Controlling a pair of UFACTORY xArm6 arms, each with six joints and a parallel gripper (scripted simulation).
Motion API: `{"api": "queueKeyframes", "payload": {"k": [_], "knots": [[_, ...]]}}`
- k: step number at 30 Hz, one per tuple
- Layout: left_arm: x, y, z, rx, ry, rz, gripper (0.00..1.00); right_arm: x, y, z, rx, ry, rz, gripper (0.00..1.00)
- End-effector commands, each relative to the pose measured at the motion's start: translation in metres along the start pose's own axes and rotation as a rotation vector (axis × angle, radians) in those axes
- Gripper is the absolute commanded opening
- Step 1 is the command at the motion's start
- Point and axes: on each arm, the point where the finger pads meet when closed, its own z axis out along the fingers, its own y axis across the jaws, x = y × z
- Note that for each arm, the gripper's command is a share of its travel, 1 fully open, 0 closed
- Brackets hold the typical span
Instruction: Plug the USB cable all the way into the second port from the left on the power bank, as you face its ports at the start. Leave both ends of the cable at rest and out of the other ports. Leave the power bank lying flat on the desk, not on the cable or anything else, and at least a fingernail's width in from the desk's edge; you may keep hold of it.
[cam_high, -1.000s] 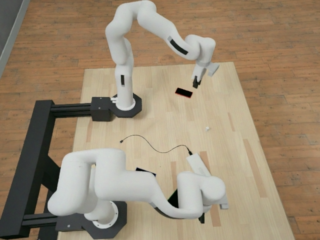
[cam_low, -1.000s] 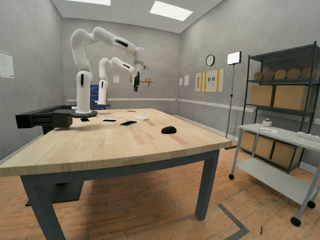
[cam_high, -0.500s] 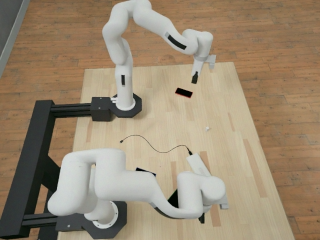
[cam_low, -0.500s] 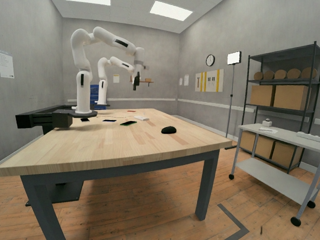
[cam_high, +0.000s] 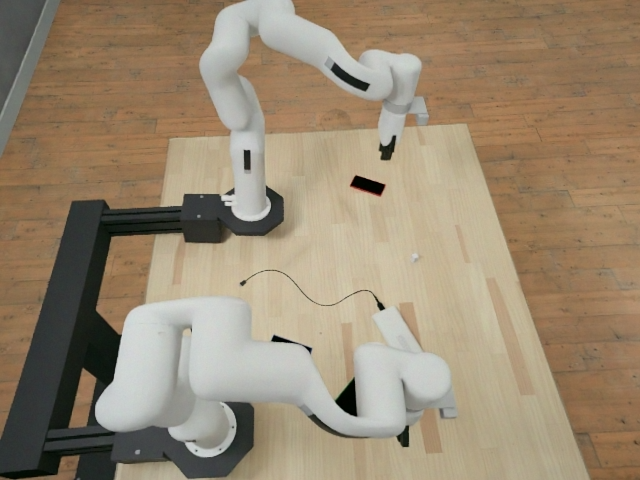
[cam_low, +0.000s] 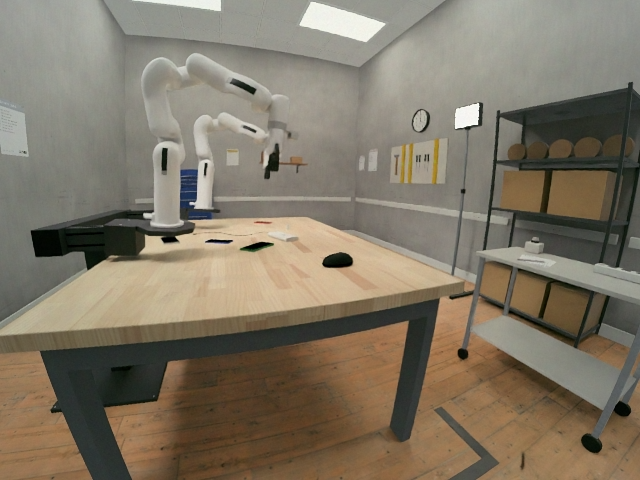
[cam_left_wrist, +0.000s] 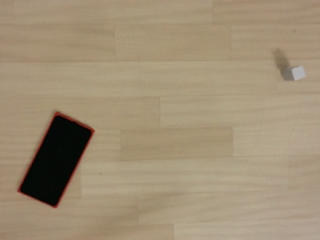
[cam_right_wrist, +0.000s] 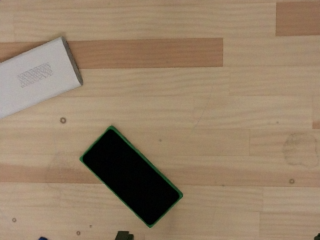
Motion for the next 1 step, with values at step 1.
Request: {"api": "queueKeyframes", "payload": {"k": [1], "knots": [[0.0015,0.0,-0.0024,0.001,0.007,0.002,0.32,0.0011,-0.0001,-0.002,0.0,0.005,0.0,1.0]]}}
